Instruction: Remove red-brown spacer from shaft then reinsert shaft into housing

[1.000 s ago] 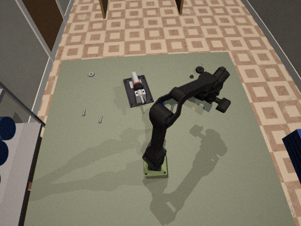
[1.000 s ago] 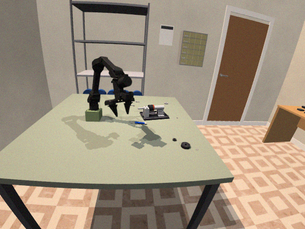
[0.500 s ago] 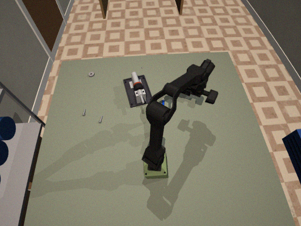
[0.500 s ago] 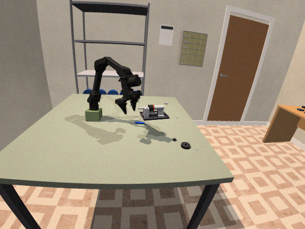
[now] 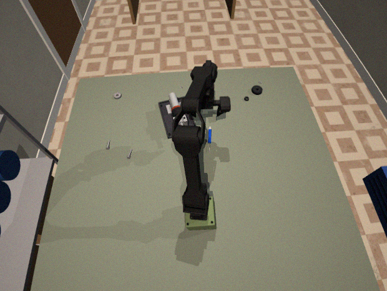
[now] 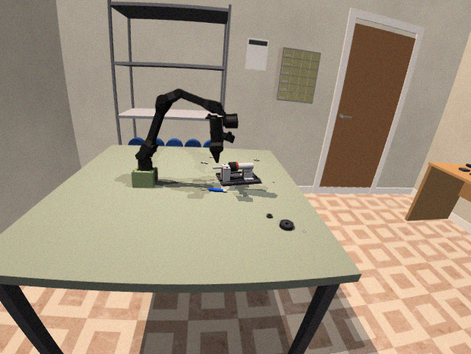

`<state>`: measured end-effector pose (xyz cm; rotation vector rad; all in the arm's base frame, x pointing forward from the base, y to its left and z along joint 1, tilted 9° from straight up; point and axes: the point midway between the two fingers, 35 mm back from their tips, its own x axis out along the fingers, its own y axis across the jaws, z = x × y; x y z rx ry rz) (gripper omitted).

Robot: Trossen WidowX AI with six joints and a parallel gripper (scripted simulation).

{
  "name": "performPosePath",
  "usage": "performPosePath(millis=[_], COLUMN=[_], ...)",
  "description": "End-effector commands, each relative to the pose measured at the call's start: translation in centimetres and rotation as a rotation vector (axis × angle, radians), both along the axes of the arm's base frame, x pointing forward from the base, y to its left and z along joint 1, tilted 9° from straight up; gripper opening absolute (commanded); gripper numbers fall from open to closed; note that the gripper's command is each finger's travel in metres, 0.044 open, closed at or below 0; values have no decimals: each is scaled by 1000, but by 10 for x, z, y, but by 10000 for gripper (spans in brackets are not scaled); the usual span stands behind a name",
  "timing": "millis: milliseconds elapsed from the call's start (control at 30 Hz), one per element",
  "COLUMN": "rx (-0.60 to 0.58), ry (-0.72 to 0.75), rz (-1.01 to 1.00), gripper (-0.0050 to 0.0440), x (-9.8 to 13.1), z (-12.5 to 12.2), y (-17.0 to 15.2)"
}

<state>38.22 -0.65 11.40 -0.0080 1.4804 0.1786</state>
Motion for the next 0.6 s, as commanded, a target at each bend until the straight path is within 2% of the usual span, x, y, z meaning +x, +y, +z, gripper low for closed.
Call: performPosePath(millis=[0,100,567], rx=[21,28,27], ry=[13,34,33], rz=[188,274,291], gripper=[440,440,440], x=[4,-3,-5], z=[20,24,27], y=[68,98,104])
